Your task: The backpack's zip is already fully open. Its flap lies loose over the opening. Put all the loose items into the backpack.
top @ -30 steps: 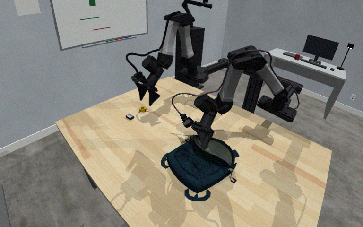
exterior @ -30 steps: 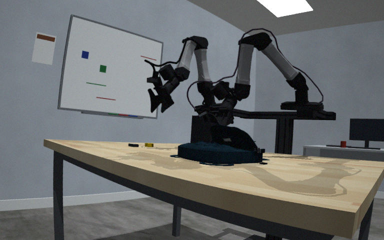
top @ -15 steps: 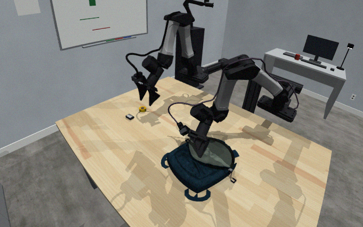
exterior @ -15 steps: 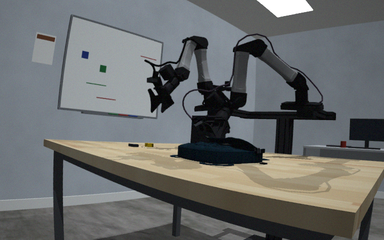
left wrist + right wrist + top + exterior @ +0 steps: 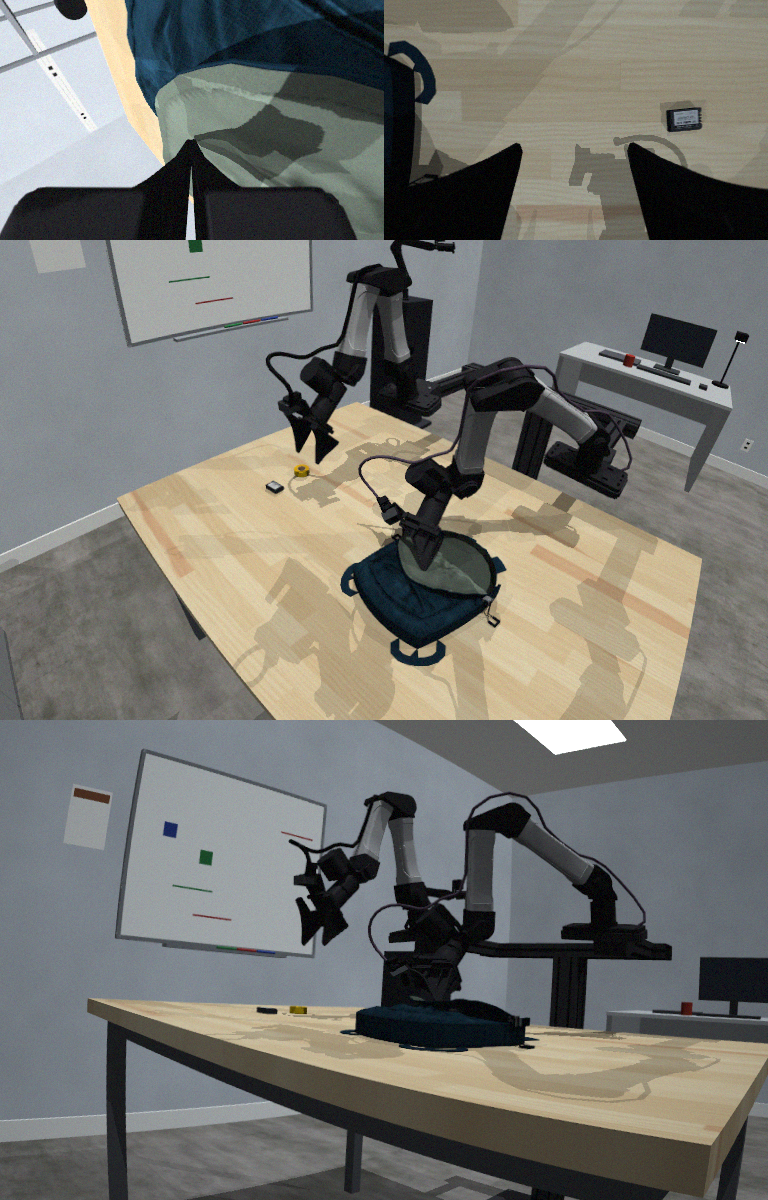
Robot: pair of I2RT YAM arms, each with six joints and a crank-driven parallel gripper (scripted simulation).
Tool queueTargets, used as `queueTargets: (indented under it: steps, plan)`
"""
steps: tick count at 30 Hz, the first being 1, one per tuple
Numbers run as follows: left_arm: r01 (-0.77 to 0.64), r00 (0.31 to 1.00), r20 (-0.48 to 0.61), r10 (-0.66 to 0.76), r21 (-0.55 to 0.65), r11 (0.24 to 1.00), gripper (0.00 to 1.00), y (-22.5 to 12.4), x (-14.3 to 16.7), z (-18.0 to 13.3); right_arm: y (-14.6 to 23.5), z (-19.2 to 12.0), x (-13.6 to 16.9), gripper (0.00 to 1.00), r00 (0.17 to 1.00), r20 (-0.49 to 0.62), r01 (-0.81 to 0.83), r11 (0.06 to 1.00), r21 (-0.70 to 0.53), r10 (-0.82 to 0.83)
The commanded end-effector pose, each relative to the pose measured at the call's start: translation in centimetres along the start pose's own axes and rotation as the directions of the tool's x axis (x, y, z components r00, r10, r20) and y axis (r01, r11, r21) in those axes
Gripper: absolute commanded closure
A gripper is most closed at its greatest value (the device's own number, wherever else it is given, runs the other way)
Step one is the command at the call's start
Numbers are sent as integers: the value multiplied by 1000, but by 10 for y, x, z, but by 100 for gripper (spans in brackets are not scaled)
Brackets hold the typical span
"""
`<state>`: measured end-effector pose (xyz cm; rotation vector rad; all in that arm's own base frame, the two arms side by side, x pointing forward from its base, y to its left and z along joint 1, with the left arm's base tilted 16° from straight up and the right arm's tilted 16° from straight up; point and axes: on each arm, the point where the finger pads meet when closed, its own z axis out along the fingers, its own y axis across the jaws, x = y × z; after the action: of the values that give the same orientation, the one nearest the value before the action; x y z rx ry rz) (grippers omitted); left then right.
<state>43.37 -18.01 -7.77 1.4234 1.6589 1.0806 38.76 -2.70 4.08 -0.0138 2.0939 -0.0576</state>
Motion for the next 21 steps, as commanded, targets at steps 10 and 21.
queueTargets:
  steps: [10, 21]
  plan:
    - [36, 999, 14, -36, -25, 999, 100, 18, -9, -48, 1, 0, -6, 10, 1000, 17, 3, 1000, -4, -3]
    - [40, 999, 2, -40, -23, 999, 100, 18, -3, -68, 1, 0, -6, 10, 1000, 17, 3, 1000, -4, -3]
